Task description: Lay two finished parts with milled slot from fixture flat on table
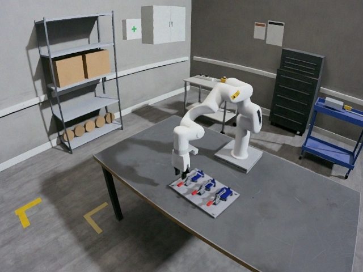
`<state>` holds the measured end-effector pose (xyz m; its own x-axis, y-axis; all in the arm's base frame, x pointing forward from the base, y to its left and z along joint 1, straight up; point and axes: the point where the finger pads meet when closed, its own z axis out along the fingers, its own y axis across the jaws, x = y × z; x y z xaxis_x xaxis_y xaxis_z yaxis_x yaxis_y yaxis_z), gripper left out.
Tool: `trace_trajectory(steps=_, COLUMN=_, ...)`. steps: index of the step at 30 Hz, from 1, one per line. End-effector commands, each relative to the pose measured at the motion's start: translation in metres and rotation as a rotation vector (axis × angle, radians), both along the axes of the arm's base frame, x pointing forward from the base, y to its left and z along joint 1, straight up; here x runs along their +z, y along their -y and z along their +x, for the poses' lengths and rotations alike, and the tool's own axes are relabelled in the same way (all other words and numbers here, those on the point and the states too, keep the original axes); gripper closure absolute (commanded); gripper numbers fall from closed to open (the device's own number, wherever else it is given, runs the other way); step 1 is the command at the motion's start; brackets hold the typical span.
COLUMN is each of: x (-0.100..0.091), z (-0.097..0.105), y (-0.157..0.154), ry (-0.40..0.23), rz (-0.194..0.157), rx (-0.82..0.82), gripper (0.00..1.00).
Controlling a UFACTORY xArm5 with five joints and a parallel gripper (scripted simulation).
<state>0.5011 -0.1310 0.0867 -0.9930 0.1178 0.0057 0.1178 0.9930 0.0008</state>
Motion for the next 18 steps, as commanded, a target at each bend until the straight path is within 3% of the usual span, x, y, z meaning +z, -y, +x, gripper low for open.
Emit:
trace_trajectory(steps=1, x=-0.015, z=0.002, y=0.0, ry=0.004, rz=-0.001, rx=0.0, gripper=0.52)
trace_trajectory(steps=11, x=-0.041, z=0.002, y=0.001, ry=0.004, rz=-0.001, rx=0.0, gripper=0.52)
trace_trajectory(steps=18, x=-0.047, z=0.001, y=0.001, ry=0.004, rz=-0.001, rx=0.0, gripper=0.52)
